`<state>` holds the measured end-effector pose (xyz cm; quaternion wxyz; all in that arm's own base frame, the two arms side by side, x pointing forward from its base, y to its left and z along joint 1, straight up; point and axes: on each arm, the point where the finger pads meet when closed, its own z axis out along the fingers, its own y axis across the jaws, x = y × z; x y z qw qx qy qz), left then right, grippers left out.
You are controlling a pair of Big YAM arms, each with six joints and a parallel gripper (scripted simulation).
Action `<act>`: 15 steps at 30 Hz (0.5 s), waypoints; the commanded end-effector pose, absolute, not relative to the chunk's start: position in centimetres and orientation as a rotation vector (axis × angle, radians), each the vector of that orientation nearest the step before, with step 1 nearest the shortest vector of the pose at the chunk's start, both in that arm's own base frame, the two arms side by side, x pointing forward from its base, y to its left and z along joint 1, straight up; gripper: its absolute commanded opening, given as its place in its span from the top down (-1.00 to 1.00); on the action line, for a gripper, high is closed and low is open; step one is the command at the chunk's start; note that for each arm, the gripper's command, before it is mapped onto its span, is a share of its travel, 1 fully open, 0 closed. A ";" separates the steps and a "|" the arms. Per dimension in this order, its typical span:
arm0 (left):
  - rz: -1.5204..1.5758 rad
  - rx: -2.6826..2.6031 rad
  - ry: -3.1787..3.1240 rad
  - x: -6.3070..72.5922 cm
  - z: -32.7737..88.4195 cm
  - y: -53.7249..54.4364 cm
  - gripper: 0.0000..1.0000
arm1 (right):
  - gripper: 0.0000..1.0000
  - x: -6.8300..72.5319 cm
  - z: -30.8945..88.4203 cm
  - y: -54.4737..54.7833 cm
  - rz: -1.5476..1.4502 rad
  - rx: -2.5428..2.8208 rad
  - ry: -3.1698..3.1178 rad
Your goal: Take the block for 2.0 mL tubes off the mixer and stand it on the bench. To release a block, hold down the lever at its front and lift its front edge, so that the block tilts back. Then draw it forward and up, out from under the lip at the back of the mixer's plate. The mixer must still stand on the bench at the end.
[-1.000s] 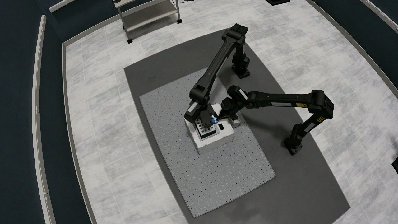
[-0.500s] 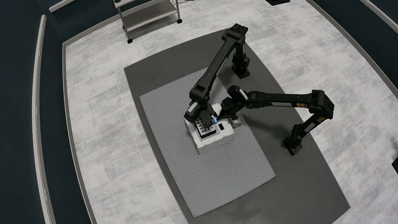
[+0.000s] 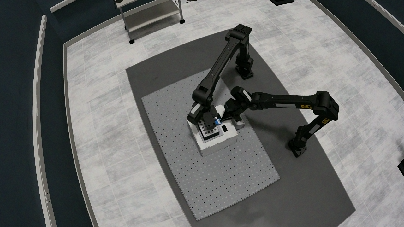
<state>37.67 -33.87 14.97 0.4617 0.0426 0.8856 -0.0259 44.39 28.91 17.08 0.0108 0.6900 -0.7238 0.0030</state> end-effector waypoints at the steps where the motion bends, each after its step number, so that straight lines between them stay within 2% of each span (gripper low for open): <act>1: -0.030 0.153 2.203 37.4 13.6 -34.6 1.00 | 1.00 46.3 20.7 29.8 0.038 2.204 -2.341; 15: -0.045 0.142 2.192 37.6 13.4 -34.7 1.00 | 1.00 46.3 20.7 29.8 0.038 2.204 -2.341</act>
